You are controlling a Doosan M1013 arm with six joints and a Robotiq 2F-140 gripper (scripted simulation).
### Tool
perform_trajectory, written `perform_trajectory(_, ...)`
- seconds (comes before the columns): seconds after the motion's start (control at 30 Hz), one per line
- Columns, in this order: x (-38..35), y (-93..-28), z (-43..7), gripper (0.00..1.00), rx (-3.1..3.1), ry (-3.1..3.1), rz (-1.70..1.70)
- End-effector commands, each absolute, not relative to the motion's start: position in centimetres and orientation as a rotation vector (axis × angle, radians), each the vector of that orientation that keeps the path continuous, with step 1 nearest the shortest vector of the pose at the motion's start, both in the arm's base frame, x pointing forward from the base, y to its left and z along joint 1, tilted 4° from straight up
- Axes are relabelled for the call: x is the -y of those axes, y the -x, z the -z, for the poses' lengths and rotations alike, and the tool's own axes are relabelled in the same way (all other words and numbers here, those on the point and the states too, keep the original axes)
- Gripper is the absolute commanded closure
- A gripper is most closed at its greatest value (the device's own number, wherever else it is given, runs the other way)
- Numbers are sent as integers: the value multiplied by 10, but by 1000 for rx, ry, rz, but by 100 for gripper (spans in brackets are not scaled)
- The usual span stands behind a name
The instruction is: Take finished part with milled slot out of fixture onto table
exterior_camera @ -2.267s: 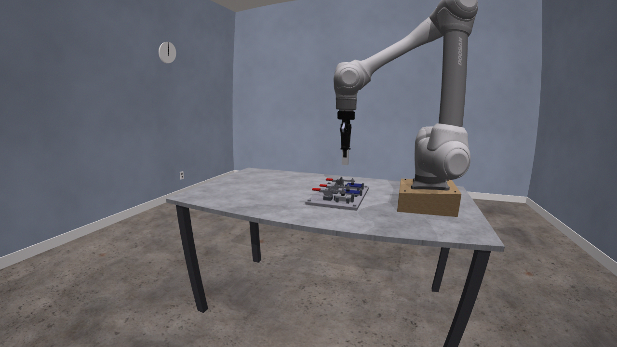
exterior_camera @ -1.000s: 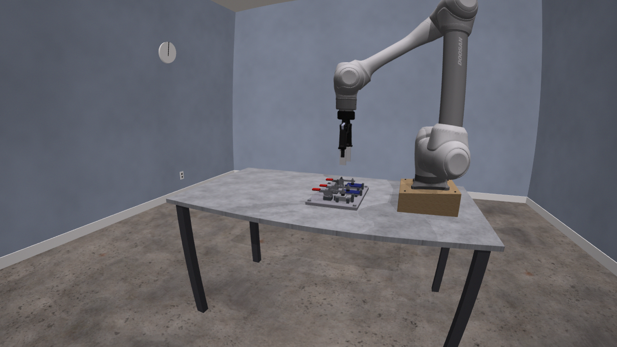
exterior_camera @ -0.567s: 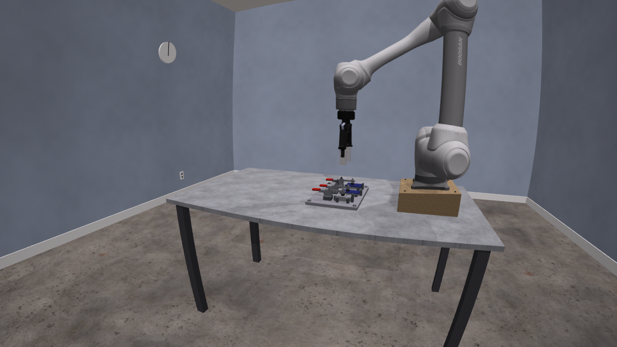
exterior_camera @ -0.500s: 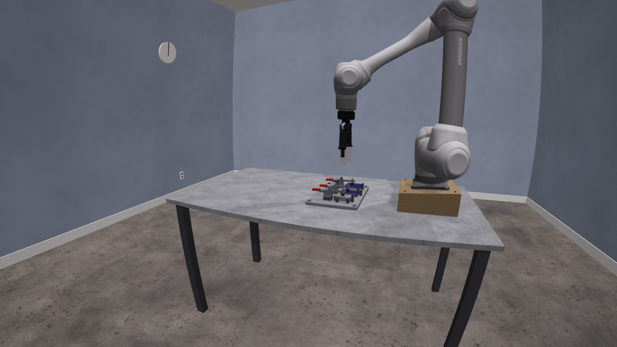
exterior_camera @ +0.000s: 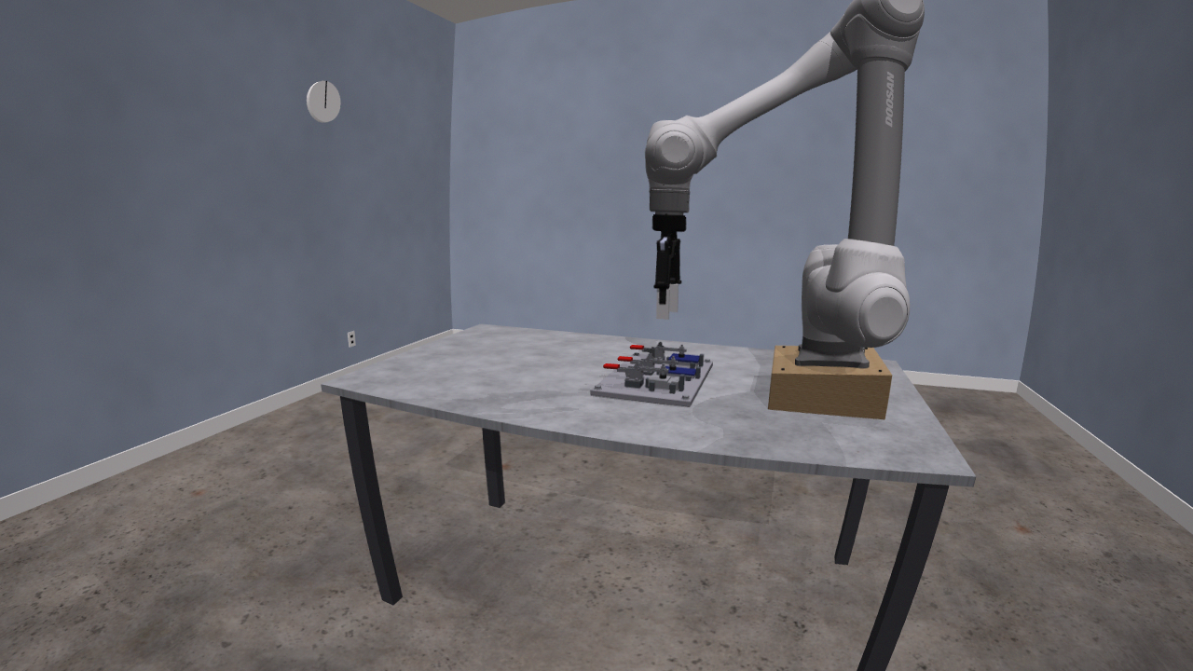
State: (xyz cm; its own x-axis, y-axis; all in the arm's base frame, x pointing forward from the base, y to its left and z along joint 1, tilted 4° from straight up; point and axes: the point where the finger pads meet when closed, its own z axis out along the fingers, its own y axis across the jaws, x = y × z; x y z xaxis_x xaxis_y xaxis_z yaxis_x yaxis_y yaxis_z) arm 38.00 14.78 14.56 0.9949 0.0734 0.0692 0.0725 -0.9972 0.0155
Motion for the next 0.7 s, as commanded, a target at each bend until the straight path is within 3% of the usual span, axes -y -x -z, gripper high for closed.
perform_trajectory(0.0, -147, -382, -145, 42, -122, -3120, -113)
perform_trajectory(0.27, -147, -382, -145, 42, -122, -3120, -113)
perform_trajectory(0.3, -147, -382, -145, 72, -122, -3120, -113)
perform_trajectory(0.67, -147, -381, -145, 72, -122, -3120, -112)
